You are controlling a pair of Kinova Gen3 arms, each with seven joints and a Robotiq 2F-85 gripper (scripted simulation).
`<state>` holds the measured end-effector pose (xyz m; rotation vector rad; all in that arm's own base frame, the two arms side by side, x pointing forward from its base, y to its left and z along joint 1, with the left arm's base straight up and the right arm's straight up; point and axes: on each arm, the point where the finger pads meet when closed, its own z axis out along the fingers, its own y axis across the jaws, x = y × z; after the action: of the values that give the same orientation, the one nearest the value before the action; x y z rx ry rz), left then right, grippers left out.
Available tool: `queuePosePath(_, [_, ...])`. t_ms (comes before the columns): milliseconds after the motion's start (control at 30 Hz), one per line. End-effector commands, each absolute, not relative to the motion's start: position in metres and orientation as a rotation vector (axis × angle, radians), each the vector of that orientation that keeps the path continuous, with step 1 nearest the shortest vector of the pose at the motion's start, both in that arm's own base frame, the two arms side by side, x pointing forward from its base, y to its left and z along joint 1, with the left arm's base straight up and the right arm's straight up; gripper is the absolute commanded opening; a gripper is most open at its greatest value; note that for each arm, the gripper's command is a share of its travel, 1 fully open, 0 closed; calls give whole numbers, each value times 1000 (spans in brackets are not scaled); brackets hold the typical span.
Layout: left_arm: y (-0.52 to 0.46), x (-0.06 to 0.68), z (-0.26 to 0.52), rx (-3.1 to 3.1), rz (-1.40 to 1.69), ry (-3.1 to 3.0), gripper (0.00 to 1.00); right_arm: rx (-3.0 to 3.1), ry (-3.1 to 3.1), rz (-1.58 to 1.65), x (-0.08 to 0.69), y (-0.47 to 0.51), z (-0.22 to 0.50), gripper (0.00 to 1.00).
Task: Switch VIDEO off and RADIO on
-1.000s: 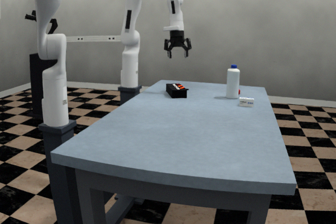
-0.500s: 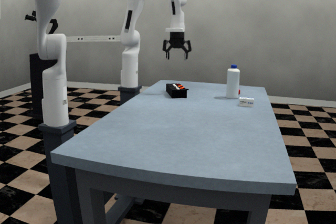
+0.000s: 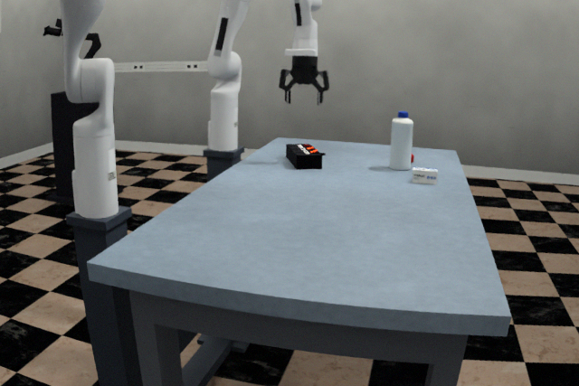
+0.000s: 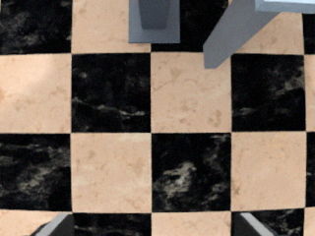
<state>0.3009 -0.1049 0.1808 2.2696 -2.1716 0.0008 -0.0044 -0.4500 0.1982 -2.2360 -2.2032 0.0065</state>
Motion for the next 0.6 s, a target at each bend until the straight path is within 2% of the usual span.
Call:
queuePosePath(0, [-106,302,181,2272,-1,-2173,1000,-2237,-2204,8,-4,-450,199,1000])
queuePosePath(567, [-105,304,180,2231,-4,-2220,1000,-2237,-2204,8,-4,-450,199,1000])
